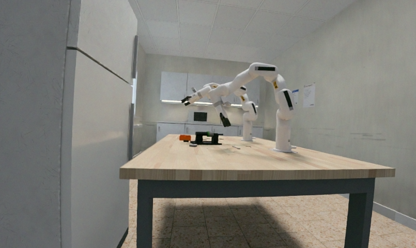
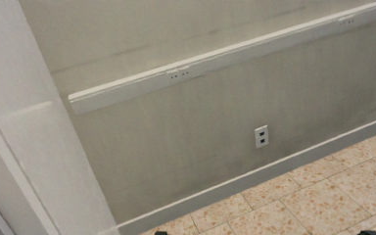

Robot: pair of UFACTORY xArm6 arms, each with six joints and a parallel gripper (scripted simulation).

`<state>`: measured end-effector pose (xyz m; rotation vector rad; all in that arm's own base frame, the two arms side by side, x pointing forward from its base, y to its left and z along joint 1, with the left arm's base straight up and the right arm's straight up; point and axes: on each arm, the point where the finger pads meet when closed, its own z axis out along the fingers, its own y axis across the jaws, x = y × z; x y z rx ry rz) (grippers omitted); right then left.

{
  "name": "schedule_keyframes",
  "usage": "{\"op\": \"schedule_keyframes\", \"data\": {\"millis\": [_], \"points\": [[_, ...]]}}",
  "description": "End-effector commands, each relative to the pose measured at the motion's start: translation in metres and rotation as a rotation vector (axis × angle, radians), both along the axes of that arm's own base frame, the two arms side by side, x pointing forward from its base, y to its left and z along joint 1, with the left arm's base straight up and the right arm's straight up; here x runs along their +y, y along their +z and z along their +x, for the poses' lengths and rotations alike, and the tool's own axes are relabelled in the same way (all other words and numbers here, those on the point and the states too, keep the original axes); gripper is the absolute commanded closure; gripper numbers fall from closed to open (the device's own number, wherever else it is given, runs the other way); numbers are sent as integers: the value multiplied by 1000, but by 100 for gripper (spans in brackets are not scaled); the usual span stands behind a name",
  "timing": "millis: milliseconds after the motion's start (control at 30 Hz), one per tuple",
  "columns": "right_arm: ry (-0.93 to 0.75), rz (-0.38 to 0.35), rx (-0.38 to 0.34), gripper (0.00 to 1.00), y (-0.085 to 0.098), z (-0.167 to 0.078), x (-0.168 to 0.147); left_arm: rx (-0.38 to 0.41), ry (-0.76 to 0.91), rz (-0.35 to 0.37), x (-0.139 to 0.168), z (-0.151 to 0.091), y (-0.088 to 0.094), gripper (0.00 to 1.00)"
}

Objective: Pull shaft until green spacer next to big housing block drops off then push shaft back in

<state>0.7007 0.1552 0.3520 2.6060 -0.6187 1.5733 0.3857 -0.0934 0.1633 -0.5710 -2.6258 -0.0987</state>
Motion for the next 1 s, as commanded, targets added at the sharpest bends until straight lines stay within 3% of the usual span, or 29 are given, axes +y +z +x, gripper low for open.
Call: {"op": "schedule_keyframes", "data": {"millis": [0,700,833,967], "points": [[0,2,-6,0,4,0,0,-4,0,-1,0,1,1,0],[-6,0,-3,0,4,1,-5,-4,-23,-12,-2,2,1,0],[-35,-8,9,0,3,2,-25,-8,-117,-54,-10,4,2,0],[-95,-24,37,0,2,2,-69,-13,-250,-110,-21,7,3,0]]}}
